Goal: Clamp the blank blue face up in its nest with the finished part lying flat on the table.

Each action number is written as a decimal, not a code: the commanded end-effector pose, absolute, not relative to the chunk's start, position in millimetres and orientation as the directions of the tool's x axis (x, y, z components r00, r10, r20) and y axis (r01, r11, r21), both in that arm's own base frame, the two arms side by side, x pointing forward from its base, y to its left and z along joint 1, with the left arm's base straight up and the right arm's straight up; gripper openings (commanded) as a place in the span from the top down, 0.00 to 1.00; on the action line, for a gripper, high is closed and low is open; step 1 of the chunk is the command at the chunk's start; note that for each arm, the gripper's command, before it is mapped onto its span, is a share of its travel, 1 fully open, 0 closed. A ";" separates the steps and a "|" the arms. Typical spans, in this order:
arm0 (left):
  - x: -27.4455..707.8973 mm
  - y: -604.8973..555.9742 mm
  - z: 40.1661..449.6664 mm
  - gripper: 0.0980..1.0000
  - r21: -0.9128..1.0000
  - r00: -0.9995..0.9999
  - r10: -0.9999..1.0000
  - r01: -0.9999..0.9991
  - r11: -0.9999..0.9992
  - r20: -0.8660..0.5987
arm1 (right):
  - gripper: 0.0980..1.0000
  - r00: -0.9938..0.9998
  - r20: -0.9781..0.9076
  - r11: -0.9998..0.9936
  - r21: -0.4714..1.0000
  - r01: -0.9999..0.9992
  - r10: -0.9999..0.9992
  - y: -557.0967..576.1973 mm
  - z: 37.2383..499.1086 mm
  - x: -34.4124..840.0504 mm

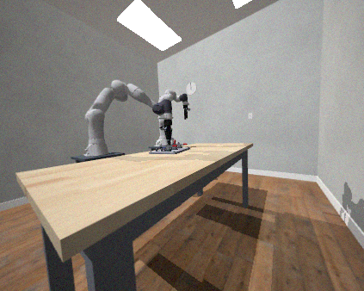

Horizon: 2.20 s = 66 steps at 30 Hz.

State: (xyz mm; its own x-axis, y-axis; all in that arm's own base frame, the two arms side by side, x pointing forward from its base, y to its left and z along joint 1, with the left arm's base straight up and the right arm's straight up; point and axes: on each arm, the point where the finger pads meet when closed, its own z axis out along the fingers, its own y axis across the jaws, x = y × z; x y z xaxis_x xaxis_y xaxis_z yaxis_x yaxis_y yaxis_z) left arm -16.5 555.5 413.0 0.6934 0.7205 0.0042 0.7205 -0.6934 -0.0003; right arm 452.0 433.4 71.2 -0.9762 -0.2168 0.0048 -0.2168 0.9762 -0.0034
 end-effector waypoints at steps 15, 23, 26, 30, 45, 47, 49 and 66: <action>-16.5 555.5 413.1 0.00 0.000 0.693 0.720 0.720 -0.693 0.004 | 1.00 -0.975 0.000 0.975 0.000 -0.223 -0.223 433.8 60.7 453.8; -16.5 555.5 413.1 0.00 0.000 0.693 0.720 0.720 -0.693 0.004 | 1.00 -0.975 0.000 0.975 0.000 -0.223 -0.223 433.8 60.7 453.8; -16.5 555.5 413.1 0.00 0.000 0.693 0.720 0.720 -0.693 0.004 | 1.00 -0.975 0.000 0.975 0.000 -0.223 -0.223 433.8 60.7 453.8; -16.5 555.5 413.1 0.00 0.000 0.693 0.720 0.720 -0.693 0.004 | 1.00 -0.975 0.000 0.975 0.000 -0.223 -0.223 433.8 60.7 453.8; -16.5 555.5 413.1 0.00 0.000 0.693 0.720 0.720 -0.693 0.004 | 1.00 -0.975 0.000 0.975 0.000 -0.223 -0.223 433.8 60.7 453.8; -16.5 555.5 413.1 0.00 0.000 0.693 0.720 0.720 -0.693 0.004 | 1.00 -0.975 0.000 0.975 0.000 -0.223 -0.223 433.8 60.7 453.8; -16.5 555.5 413.1 0.00 0.000 0.693 0.720 0.720 -0.693 0.004 | 1.00 -0.975 0.000 0.975 0.000 -0.223 -0.223 433.8 60.6 453.8; -16.5 555.5 413.1 0.00 0.000 0.693 0.720 0.720 -0.693 0.004 | 1.00 -0.975 0.000 0.975 0.000 -0.223 -0.223 433.5 56.6 454.1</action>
State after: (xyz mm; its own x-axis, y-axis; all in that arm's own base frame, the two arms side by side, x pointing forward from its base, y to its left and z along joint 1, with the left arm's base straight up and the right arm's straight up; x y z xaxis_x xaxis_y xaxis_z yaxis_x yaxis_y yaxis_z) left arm -16.5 555.5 413.0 0.6934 0.7205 0.0042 0.7205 -0.6934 -0.0003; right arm 453.7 434.3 58.8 -0.9752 -0.2212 0.0001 -0.2212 0.9752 -0.0005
